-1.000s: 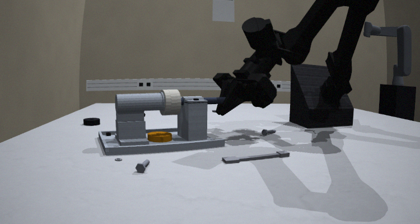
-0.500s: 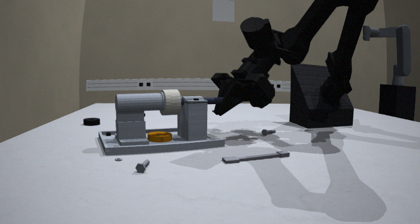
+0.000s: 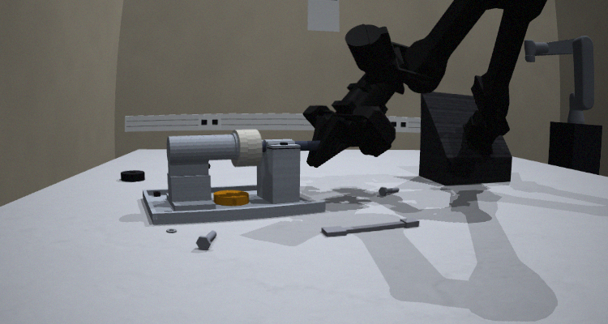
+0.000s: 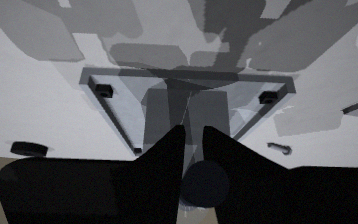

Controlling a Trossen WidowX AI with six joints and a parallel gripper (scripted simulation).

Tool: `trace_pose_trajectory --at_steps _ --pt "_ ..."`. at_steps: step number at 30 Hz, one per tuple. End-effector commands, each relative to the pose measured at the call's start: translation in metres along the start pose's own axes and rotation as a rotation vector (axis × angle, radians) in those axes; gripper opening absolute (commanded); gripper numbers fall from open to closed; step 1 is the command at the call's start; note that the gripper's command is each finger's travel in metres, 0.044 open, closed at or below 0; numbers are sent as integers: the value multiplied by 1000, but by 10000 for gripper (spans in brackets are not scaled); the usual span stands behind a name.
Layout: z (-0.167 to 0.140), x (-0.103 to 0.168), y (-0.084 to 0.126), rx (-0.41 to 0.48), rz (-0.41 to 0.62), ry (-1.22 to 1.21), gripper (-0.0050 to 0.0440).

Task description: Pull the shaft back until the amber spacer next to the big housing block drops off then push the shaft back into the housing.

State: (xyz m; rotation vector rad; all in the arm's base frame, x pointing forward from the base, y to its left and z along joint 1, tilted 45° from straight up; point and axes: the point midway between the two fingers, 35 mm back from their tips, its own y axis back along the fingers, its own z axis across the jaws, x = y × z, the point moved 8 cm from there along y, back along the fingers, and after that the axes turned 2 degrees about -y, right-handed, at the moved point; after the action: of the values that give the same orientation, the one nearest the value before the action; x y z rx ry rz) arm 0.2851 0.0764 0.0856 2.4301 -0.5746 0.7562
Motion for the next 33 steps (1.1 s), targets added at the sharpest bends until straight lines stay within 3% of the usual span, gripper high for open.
trace_pose_trajectory --at_steps 1,33 --pt "-2 11 -1 2 26 14 -50" --pt "-2 19 -8 3 26 14 -50"
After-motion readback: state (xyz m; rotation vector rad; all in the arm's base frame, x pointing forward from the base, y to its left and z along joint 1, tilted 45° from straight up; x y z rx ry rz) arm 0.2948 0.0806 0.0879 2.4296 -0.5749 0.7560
